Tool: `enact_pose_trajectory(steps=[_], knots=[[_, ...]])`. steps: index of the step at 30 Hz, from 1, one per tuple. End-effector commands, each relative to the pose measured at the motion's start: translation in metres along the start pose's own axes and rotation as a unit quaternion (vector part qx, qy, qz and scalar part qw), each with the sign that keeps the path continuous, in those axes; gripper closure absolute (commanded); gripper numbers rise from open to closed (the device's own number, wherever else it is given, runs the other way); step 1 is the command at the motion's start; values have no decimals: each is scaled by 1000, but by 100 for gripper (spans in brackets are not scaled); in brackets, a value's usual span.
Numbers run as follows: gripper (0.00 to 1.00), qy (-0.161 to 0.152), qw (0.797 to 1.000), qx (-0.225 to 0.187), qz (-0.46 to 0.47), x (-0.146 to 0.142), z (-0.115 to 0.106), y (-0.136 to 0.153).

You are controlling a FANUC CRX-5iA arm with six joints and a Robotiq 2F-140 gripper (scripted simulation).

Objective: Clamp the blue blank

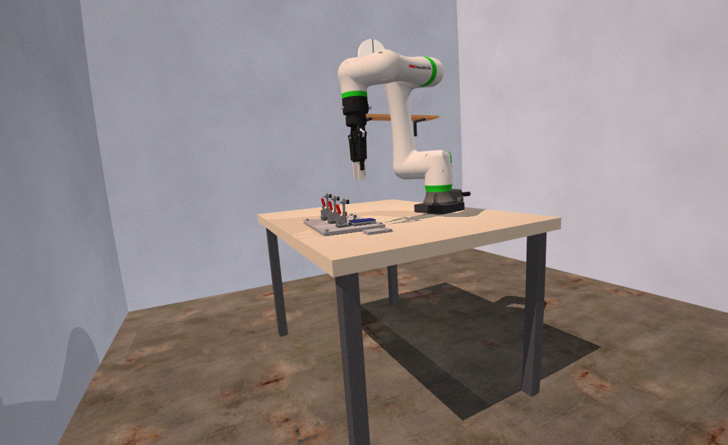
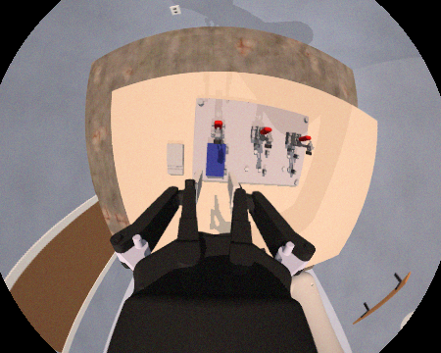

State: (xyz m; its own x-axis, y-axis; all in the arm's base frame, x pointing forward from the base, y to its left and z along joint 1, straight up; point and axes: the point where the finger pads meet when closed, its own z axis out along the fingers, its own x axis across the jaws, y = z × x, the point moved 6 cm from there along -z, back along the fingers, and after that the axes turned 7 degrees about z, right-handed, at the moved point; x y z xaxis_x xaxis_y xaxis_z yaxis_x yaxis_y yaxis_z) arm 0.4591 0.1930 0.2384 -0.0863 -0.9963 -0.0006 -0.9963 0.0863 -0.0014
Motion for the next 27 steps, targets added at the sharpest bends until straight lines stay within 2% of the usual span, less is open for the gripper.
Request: enact_pose_trajectory(steps=[1, 16, 21, 23, 27], knots=[[72, 0, 1000, 0, 0, 0, 0, 0], [72, 0, 1000, 0, 0, 0, 1, 0], [72, 0, 1000, 0, 0, 0, 26, 0], [72, 0, 1000, 0, 0, 0, 26, 0], [72, 0, 1000, 0, 0, 0, 52, 0]])
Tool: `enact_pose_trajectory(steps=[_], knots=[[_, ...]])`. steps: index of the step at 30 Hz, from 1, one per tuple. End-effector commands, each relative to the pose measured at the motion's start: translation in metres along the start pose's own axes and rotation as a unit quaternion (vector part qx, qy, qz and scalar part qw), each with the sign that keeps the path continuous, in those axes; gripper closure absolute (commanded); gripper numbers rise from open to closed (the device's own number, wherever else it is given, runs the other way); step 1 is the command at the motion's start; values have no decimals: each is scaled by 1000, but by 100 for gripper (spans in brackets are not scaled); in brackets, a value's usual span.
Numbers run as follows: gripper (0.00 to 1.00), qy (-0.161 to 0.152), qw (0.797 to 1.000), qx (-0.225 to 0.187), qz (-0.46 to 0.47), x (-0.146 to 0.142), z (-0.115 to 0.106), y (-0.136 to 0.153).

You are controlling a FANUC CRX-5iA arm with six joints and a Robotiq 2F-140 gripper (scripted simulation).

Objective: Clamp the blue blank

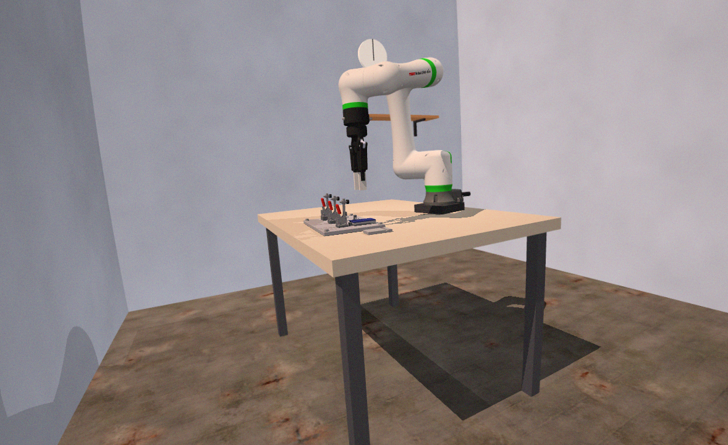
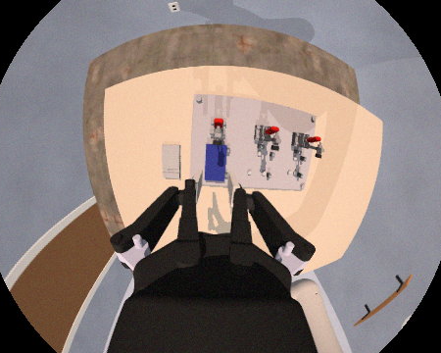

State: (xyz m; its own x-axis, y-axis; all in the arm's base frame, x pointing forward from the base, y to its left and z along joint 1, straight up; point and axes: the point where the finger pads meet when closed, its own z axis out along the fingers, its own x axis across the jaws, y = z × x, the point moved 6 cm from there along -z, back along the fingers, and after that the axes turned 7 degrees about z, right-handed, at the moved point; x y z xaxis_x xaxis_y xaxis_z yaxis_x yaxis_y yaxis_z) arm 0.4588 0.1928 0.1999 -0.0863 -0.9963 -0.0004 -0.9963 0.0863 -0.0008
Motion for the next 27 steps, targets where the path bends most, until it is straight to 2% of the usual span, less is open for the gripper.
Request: enact_pose_trajectory(steps=[1, 7, 13, 21, 27], knots=[[72, 0, 1000, 1, 0, 0, 18, 0], [72, 0, 1000, 1, 0, -1, 21, -2], [72, 0, 1000, 1, 0, -3, 21, -19], [72, 0, 1000, 1, 0, -9, 21, -75], [72, 0, 1000, 1, 0, -11, 21, -91]])
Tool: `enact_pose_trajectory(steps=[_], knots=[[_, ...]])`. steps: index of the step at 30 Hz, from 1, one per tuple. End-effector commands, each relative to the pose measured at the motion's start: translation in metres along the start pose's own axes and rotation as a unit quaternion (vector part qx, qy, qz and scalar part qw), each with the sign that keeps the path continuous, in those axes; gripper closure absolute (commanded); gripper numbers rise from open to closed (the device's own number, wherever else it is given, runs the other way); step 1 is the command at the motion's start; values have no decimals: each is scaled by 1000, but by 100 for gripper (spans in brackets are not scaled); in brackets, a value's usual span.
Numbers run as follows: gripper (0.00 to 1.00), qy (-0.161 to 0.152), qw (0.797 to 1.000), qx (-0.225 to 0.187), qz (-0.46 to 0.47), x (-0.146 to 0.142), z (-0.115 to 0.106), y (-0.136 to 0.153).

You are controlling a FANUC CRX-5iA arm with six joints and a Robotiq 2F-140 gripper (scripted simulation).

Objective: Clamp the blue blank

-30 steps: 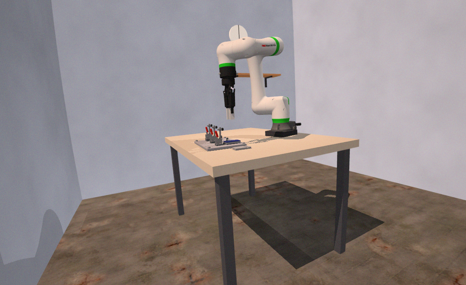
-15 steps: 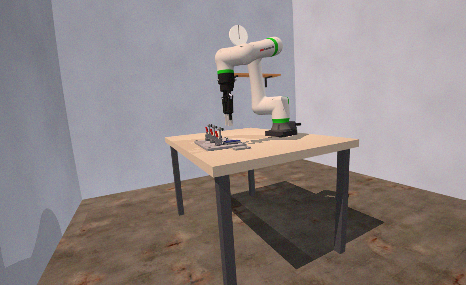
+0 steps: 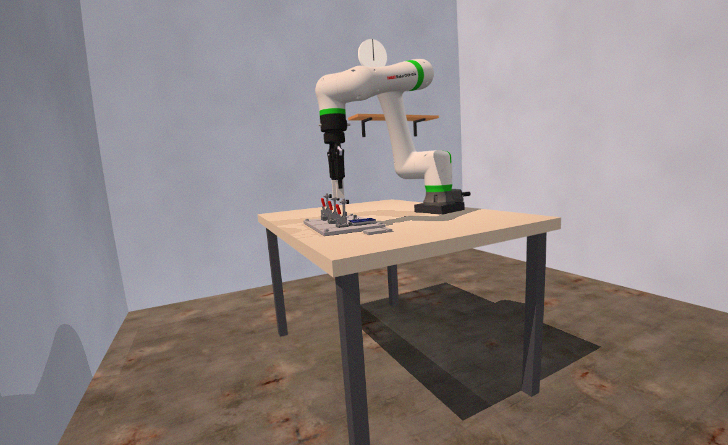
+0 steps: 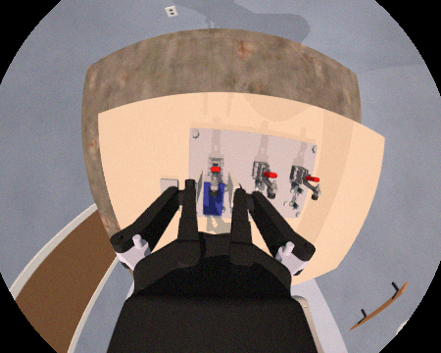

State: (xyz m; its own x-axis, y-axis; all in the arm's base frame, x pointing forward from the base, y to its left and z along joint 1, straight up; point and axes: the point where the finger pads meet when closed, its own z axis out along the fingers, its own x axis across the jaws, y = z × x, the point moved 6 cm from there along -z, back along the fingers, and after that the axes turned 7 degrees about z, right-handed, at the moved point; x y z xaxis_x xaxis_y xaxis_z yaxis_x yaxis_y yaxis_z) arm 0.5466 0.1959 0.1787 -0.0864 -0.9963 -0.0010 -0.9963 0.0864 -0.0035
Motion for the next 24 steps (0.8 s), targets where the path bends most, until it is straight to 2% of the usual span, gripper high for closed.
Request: enact_pose_trajectory(steps=[1, 8, 18, 24], knots=[[72, 0, 1000, -1, 0, -1, 0, -4], [72, 0, 1000, -1, 0, -1, 2, -4], [72, 0, 1000, -1, 0, -1, 25, -4], [72, 0, 1000, -1, 0, -1, 30, -4]])
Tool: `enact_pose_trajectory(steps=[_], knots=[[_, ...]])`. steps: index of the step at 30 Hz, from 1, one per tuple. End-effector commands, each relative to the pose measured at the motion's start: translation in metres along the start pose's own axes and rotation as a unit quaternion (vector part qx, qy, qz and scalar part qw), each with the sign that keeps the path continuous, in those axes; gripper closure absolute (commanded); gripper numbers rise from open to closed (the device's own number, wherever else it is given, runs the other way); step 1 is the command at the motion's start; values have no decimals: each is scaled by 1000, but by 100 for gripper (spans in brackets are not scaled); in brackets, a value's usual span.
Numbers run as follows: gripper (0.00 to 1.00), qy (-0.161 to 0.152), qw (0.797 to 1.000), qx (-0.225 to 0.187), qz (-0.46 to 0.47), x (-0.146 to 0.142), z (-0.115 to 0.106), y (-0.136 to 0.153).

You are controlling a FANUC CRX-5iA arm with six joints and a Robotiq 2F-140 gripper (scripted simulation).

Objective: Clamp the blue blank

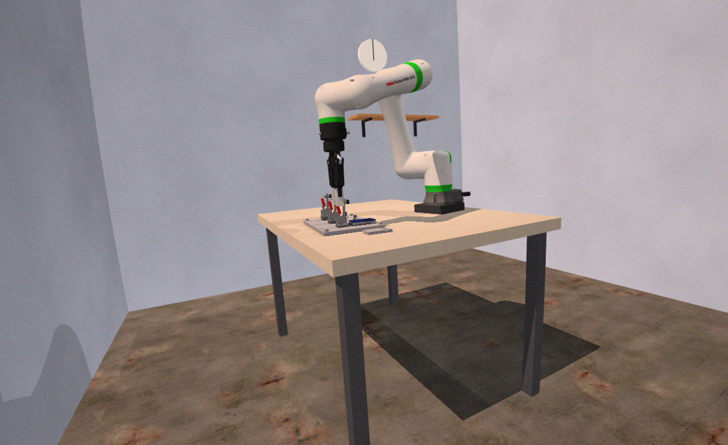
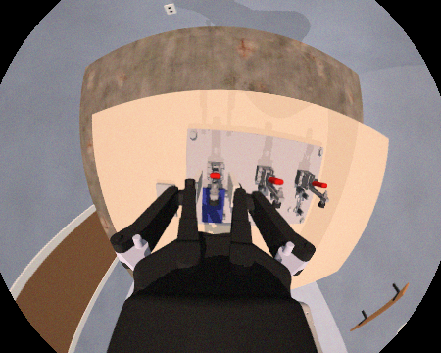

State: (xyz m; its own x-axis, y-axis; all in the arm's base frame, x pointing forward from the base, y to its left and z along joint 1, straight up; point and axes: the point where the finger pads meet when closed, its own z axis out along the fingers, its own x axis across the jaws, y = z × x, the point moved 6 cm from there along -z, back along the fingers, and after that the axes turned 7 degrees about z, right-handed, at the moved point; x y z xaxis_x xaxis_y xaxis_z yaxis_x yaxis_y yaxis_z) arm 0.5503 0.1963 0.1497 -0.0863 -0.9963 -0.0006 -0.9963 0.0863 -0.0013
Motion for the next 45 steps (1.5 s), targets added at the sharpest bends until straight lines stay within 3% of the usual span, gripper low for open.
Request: enact_pose_trajectory(steps=[1, 16, 26, 40, 41, 45], knots=[[72, 0, 1000, 0, 0, 0, 2, 0], [72, 0, 1000, 0, 0, 0, 2, 0], [72, 0, 1000, 0, 0, 0, 28, 0], [72, 0, 1000, 0, 0, 0, 30, 0], [100, 0, 1000, 0, 0, 0, 30, 0], [100, 0, 1000, 0, 0, 0, 30, 0]])
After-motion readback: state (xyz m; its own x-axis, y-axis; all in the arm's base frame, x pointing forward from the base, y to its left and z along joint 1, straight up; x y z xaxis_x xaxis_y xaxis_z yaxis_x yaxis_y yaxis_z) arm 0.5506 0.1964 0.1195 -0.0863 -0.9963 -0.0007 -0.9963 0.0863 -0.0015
